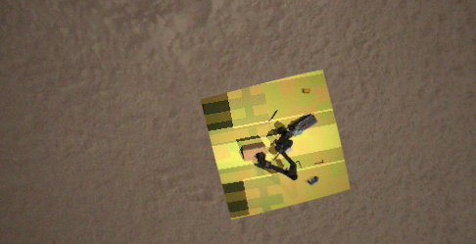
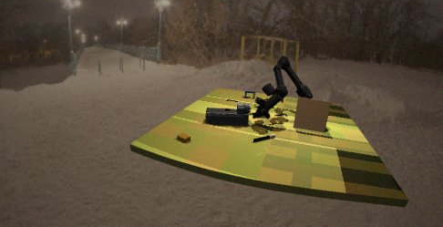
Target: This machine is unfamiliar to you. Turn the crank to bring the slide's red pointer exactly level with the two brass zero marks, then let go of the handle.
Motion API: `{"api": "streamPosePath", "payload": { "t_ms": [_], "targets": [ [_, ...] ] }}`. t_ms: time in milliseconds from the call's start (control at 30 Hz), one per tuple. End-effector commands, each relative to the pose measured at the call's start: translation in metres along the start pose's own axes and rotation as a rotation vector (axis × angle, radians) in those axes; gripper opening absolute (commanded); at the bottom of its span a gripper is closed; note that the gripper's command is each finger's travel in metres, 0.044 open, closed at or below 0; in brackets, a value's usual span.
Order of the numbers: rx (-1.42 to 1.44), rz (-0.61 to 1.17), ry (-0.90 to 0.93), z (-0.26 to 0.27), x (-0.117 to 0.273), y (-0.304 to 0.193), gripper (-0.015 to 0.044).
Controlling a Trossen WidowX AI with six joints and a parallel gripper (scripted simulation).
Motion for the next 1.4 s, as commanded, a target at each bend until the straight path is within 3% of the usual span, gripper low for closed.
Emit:
{"api": "streamPosePath", "payload": {
  "t_ms": [0,1367],
  "targets": [
    [-0.005,0.011,-0.002,-0.005,-0.005,-0.005,0.0000],
    [-0.004,0.012,-0.003,-0.031,-0.006,-0.010,0.0000]
  ]
}}
Point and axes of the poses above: the point midway between the two fingers, 35 mm back from their tips, its own x axis back along the fingers, its own z axis across the jaws, y = z × x, the point moved 9 cm from there along x, back along the fingers, and after that the axes turned 7 degrees about x, right-handed, at the moved point
